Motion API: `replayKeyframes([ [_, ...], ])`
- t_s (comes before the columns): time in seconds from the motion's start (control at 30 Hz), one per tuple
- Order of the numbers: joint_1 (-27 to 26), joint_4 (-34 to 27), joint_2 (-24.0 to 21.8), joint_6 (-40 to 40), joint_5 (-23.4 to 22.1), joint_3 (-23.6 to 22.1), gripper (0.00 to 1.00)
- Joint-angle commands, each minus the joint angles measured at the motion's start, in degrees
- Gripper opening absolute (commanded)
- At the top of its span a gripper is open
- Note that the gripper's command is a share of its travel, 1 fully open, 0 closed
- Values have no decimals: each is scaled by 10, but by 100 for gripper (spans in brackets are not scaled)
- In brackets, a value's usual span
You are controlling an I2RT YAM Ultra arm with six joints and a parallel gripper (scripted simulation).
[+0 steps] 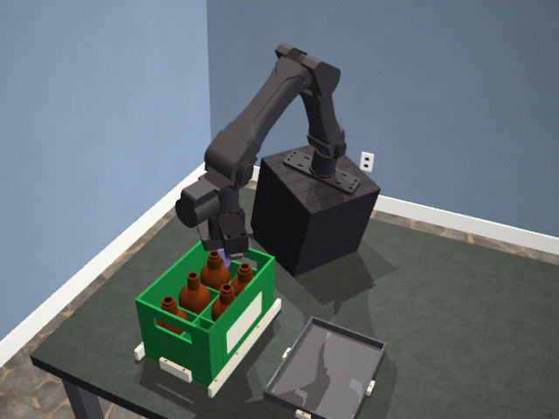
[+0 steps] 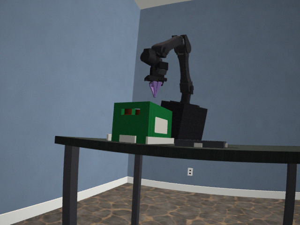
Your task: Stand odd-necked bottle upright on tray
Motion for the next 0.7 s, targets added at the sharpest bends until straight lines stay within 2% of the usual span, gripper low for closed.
replayKeyframes([
  [0.0, -9, -2, -17, -4, -4, -12, 0],
  [0.03, -9, -2, -17, -4, -4, -12, 61],
  [0.67, -9, -2, -17, -4, -4, -12, 61],
])
